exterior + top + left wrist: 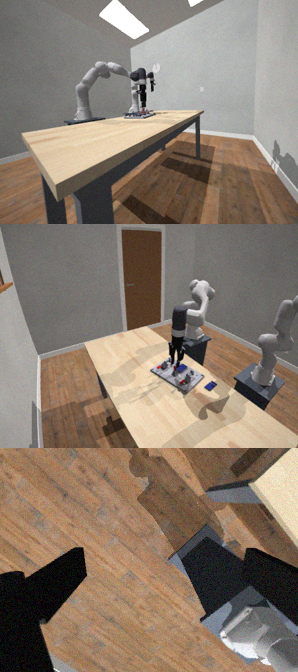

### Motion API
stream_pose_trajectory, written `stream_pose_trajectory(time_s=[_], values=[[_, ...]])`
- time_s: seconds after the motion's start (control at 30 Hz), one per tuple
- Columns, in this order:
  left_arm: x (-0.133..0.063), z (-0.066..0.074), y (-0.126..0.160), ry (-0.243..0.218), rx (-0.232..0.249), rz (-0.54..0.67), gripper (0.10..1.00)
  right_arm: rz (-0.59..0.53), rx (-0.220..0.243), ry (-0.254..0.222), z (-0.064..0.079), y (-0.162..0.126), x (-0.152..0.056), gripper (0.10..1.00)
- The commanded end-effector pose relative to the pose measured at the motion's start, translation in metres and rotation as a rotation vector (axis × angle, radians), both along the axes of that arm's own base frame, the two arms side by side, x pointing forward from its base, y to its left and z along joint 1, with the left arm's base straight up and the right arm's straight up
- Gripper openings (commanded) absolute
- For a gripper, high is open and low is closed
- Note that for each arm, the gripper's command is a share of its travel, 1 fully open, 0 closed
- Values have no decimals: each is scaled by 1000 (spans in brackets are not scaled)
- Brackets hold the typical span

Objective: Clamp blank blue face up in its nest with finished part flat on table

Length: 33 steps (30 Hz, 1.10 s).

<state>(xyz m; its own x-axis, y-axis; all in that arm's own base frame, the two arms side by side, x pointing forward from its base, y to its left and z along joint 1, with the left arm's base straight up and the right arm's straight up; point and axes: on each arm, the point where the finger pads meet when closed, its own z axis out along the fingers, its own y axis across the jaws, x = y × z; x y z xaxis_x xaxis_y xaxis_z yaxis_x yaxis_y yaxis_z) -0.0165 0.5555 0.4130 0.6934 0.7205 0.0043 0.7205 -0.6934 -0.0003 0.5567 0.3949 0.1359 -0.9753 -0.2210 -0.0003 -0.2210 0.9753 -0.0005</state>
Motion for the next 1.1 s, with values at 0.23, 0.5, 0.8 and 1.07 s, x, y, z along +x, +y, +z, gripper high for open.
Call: stream_pose_trajectory(time_s=[0.23,0.5,0.8,1.07], values=[[0,0,0,0,0,0,1000,2,0,0,-9,-1,0,351],[0,0,0,0,0,0,1000,2,0,0,-23,-1,0,351],[0,0,0,0,0,0,1000,2,0,0,-31,-1,1,351],[0,0,0,0,0,0,1000,2,0,0,-31,-1,1,351]])
